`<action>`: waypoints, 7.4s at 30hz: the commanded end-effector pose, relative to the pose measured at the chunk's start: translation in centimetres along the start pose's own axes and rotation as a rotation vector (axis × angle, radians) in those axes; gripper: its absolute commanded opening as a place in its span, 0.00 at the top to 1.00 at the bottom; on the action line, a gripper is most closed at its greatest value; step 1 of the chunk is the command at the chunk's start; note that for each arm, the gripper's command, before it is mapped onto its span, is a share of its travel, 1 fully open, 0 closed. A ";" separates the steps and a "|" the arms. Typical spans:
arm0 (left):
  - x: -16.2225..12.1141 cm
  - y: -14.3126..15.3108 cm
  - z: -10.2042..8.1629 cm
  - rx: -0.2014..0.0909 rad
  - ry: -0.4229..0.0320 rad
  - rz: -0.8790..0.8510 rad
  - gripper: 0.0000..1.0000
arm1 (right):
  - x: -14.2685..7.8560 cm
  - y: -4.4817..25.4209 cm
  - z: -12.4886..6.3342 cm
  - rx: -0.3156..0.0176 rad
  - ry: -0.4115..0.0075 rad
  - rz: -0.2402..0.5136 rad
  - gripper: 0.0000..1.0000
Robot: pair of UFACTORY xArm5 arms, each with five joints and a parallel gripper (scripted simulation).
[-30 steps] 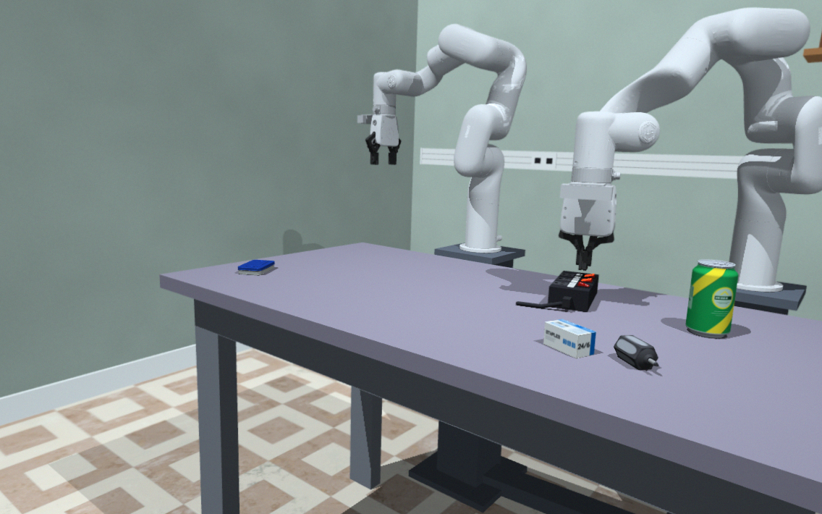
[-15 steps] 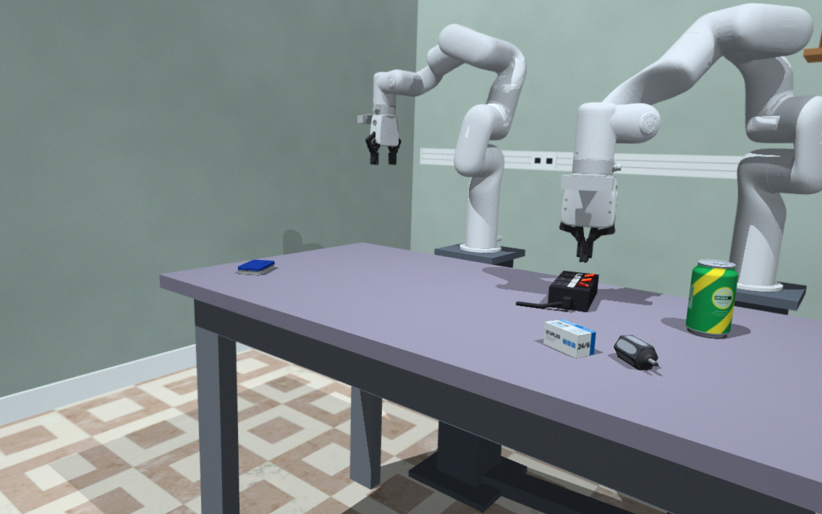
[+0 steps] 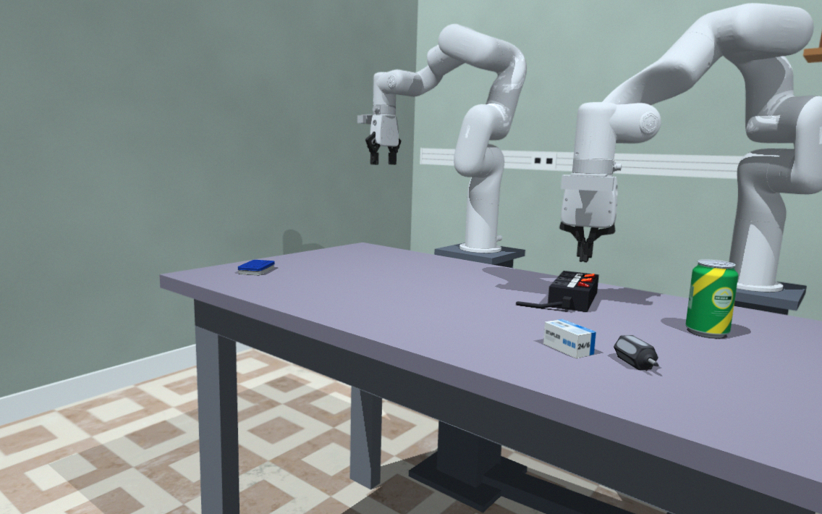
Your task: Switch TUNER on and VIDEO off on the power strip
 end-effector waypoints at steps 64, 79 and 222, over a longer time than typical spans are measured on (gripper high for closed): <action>-4.3 -2.0 0.5 -0.003 0.003 0.000 1.00 | 0.1 0.0 -0.2 0.000 0.005 0.000 0.00; -4.3 -2.0 2.3 -0.003 0.003 0.000 1.00 | 0.1 0.0 -0.2 0.000 0.005 0.000 0.00; -4.3 -2.0 3.5 -0.003 0.003 0.000 1.00 | 0.1 0.0 -0.2 0.000 0.005 0.000 0.00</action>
Point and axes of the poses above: on each arm, the point where the finger pads meet when closed, its own z axis out along the fingers, its own y axis across the jaws, x = y × z, the point moved 4 cm from there along -z, back along the fingers, and after that the axes turned 4 degrees about -z, right-handed, at the moved point
